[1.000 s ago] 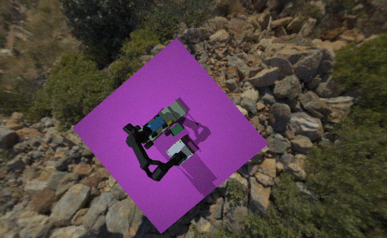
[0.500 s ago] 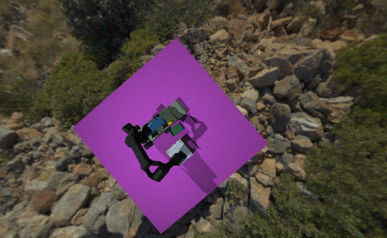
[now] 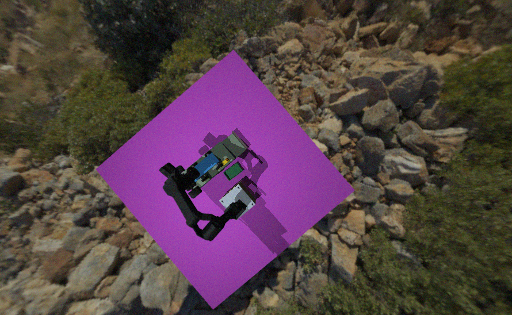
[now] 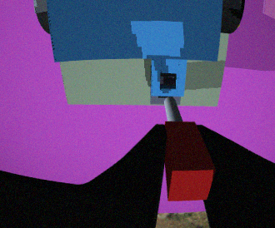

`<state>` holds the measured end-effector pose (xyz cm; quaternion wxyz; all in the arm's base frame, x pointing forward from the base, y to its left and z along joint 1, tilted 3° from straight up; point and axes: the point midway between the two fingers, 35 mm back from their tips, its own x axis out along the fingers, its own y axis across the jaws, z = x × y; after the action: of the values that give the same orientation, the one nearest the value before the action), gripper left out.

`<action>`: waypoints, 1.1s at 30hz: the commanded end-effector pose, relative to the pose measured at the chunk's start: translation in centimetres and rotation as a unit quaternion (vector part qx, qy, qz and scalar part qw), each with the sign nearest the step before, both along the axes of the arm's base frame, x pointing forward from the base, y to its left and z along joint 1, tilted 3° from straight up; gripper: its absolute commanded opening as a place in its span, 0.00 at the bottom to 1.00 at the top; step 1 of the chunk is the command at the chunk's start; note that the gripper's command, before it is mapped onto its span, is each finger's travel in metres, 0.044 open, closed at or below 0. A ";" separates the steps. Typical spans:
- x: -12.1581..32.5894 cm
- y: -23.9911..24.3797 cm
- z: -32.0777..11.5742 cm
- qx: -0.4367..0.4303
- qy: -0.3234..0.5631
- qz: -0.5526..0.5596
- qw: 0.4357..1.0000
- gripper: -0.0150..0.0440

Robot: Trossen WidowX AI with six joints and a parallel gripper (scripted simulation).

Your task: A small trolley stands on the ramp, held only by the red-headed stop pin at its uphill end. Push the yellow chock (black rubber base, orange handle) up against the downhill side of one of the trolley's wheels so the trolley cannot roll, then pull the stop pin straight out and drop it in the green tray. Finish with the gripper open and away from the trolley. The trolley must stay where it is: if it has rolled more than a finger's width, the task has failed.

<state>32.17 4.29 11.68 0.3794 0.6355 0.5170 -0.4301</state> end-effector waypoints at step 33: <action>-3.9 3.9 0.7 0.004 -0.001 0.003 1.000 0.25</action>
<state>29.27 8.05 12.56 0.3788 0.6360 0.5218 -0.4240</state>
